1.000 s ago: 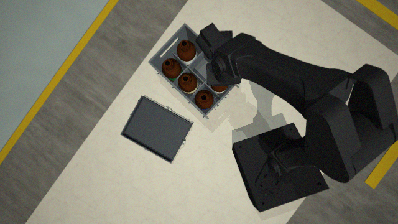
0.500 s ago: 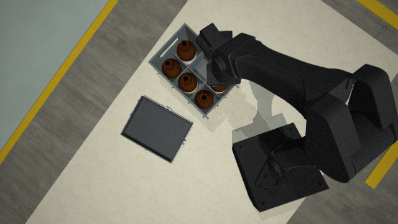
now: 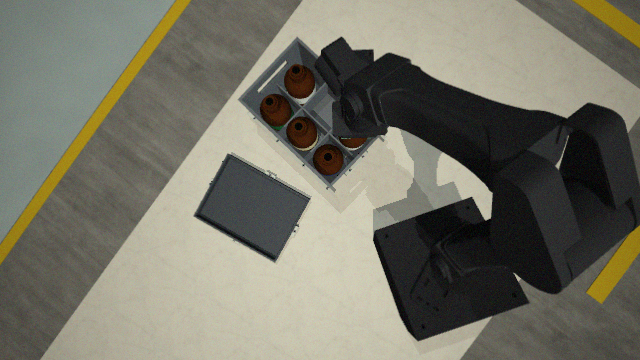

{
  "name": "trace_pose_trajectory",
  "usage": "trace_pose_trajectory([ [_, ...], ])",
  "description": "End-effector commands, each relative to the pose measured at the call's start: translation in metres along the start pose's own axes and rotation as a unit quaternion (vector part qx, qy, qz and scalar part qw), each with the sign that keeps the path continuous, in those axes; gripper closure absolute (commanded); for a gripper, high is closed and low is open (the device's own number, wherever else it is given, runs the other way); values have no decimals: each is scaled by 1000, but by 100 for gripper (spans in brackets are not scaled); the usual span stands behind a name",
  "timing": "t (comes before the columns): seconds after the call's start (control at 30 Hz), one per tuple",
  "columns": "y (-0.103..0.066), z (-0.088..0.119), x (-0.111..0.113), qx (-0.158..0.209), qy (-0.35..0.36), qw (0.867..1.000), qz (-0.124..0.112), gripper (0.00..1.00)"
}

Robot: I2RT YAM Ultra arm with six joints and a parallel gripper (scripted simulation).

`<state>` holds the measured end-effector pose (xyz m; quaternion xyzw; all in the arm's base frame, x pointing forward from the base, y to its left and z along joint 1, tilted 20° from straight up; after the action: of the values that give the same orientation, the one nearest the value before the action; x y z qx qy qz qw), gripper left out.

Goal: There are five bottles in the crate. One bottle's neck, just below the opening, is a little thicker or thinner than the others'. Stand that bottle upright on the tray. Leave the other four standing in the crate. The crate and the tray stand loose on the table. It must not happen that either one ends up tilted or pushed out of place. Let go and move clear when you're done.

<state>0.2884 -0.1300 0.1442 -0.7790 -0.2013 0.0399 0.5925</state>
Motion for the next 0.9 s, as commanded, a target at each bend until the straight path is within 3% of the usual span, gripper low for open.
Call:
trace_pose_trajectory([
  [0.0,-7,-3,0,-12,2,1000,-11,100],
  [0.5,-8,-3,0,-12,2,1000,-10,100],
  [0.87,-17,-7,3,-16,2,1000,-15,100],
])
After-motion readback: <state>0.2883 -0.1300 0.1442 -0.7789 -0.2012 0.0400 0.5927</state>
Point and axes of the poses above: the point where the finger pads meet when closed, its own y axis out along the fingers, its own x axis across the jaws, z = x × y, the point moved 5 cm from there along -y, back along the fingers, and after that the axes turned 13 degrees about y, right-handed, at the moved point
